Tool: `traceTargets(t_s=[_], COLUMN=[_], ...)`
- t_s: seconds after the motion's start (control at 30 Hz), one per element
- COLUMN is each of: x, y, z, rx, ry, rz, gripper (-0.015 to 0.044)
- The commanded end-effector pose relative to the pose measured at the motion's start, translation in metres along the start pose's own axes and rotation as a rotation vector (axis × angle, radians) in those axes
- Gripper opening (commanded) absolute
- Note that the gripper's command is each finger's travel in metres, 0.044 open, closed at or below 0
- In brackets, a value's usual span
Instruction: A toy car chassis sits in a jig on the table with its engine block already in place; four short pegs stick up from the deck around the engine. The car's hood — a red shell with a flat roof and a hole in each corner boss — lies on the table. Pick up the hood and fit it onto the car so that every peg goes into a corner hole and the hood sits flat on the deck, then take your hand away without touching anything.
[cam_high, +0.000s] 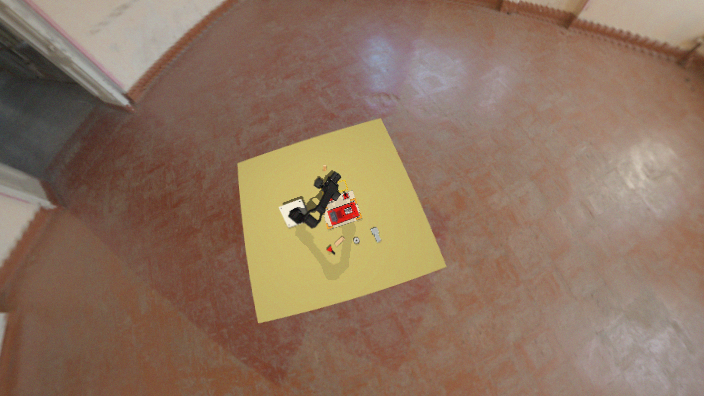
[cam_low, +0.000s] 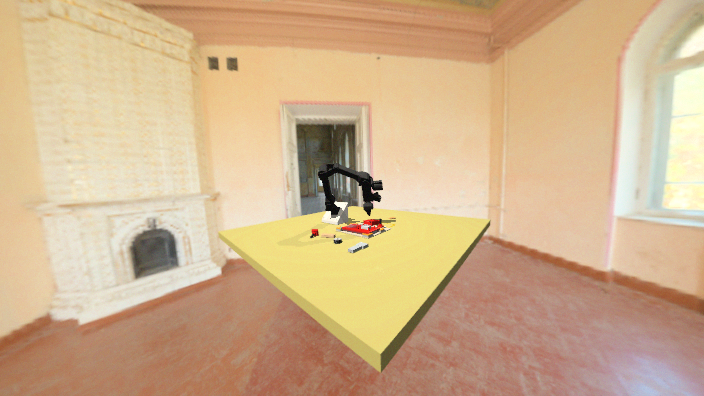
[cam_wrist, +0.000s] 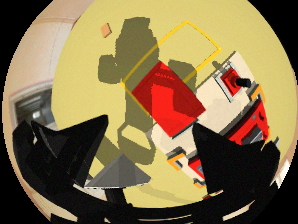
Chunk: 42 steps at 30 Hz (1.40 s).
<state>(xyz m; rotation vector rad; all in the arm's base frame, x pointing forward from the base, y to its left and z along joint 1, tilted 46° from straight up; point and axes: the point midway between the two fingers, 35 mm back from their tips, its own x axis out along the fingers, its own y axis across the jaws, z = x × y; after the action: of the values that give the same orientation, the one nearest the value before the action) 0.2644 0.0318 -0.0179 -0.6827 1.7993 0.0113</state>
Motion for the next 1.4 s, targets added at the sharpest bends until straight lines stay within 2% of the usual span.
traceTargets(t_s=[0.0, 0.13, 0.2, 1.37], x=[0.003, 0.001, 0.000, 0.019], y=[0.004, 0.008, 0.008, 0.002], z=[0.007, 0.014, 0.015, 0.015], rx=[-0.455, -0.843, -0.910, -0.911], ry=[0.094, 0.200, 0.222, 0.222], rz=[-0.145, -0.256, -0.273, -0.274], gripper=[0.0440, 0.0440, 0.0440, 0.0440])
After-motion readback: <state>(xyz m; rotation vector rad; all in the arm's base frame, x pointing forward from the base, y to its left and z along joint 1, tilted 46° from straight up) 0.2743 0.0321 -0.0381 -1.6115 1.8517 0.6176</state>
